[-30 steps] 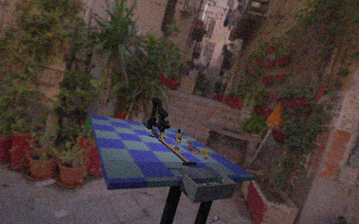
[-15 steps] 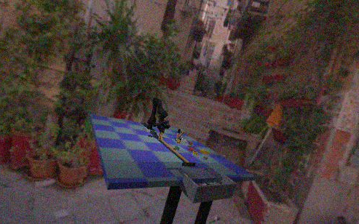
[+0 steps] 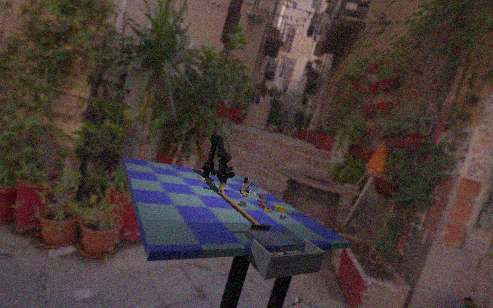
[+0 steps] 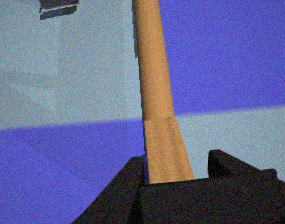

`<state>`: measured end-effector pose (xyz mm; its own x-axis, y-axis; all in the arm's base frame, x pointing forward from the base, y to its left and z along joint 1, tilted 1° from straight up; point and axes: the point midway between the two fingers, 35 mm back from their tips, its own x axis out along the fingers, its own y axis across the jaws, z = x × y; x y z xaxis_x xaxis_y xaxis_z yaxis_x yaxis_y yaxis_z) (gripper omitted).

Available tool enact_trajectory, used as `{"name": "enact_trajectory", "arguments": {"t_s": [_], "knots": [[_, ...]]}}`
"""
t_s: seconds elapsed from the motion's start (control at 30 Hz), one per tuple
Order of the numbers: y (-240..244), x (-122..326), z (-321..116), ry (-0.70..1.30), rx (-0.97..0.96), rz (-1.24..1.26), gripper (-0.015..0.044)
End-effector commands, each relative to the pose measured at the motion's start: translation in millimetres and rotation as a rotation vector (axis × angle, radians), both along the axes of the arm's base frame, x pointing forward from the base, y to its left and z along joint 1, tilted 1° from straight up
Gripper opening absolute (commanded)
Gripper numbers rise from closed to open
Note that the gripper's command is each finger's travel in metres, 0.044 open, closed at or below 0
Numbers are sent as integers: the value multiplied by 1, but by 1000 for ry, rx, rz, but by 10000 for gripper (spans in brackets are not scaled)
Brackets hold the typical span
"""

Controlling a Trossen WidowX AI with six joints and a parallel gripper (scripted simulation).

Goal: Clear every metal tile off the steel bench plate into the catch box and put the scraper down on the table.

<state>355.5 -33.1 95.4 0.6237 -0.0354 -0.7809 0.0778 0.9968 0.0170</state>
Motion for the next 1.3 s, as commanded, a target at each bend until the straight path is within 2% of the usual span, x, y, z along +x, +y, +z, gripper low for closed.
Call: {"name": "enact_trajectory", "arguments": {"t_s": [0.0,1.27], "knots": [[-1,9,3,-14,-1,2,0],[-3,69,4,-18,-1,-2,0]]}}
